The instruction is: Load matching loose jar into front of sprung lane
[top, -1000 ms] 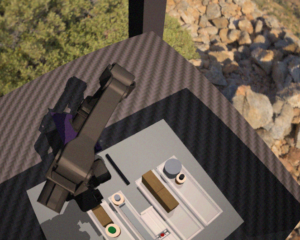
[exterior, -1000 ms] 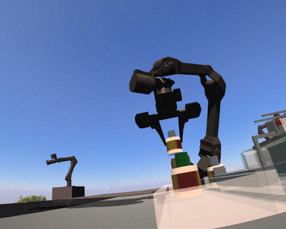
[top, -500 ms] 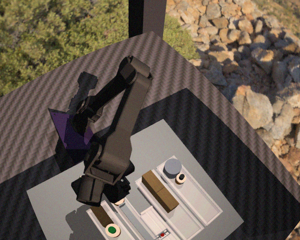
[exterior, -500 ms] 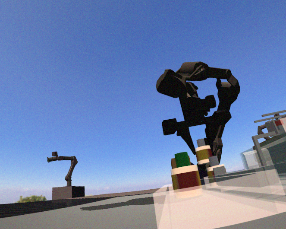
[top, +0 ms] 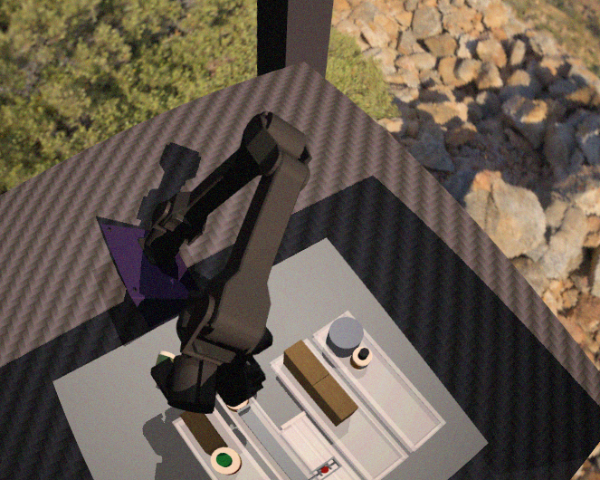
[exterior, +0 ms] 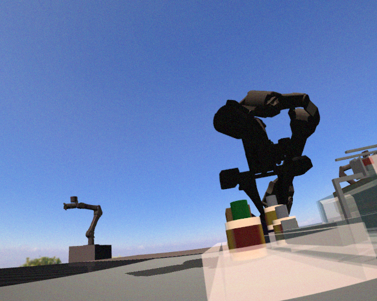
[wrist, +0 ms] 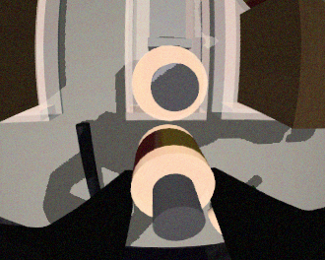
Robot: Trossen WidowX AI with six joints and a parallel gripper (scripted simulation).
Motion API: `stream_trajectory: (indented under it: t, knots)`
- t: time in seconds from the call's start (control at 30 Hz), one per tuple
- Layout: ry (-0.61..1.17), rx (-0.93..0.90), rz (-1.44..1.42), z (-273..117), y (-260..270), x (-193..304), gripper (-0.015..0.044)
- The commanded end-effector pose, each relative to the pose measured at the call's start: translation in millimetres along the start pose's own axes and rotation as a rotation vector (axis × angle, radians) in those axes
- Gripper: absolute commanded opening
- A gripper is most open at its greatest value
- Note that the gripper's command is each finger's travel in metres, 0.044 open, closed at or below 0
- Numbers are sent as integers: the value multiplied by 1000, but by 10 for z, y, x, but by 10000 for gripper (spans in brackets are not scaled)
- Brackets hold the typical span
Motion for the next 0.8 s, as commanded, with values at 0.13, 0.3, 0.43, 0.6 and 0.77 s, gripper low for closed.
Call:
stream_trajectory:
  t: [0.13, 0.3, 0.43, 0.6, 0.77]
  knots:
    - [-8, -2, 7, 21, -5, -12, 0]
    - [-8, -1, 7, 21, -10, -28, 0]
    - [-8, -1, 7, 21, -14, -41, 0]
    - [-8, -1, 7, 21, -19, -57, 0]
    - [-8, -1, 7, 21, -24, -73, 0]
Point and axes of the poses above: the point midway between the two fingers, 35 mm back from their tips, its own z axis out along the fingers, its own y axis across the jaws, x = y × z, the point moved 4 cm from there along -z, back along the fingers, and after that the axes turned 15 degrees about -z, right-handed, at the moved point
